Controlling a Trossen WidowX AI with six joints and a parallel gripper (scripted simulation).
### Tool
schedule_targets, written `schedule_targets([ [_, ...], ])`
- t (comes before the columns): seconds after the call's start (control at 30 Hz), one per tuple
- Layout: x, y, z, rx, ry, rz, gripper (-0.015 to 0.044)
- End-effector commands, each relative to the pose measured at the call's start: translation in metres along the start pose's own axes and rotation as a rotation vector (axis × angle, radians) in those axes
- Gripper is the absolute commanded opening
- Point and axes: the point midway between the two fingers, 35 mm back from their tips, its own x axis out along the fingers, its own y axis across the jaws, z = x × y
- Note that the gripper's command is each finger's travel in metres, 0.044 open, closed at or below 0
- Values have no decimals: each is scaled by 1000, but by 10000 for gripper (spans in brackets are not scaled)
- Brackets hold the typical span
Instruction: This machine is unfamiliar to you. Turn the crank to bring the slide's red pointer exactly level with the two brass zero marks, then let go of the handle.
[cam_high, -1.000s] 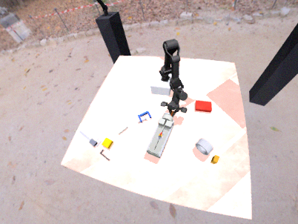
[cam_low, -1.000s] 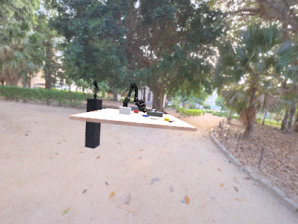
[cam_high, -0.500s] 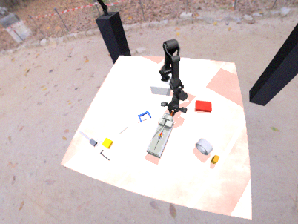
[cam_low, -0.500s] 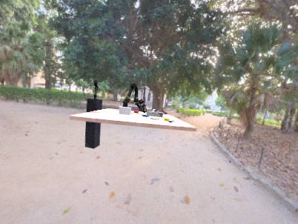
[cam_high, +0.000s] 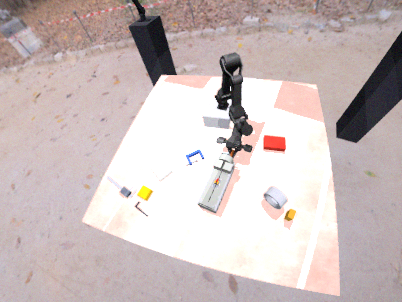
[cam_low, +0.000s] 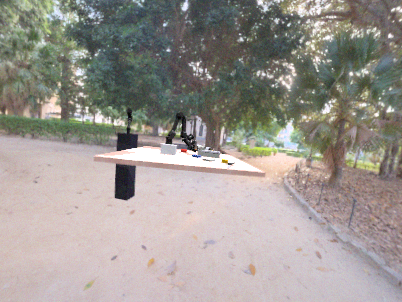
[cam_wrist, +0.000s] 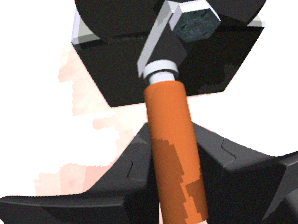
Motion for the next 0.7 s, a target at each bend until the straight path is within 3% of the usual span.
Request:
schedule_targets([
  [0.0,0,-1,0,-3,2,-5,0],
  [0.53,0,0,0,0,0,0,0],
  [0.67,0,0,0,0,0,0,105],
])
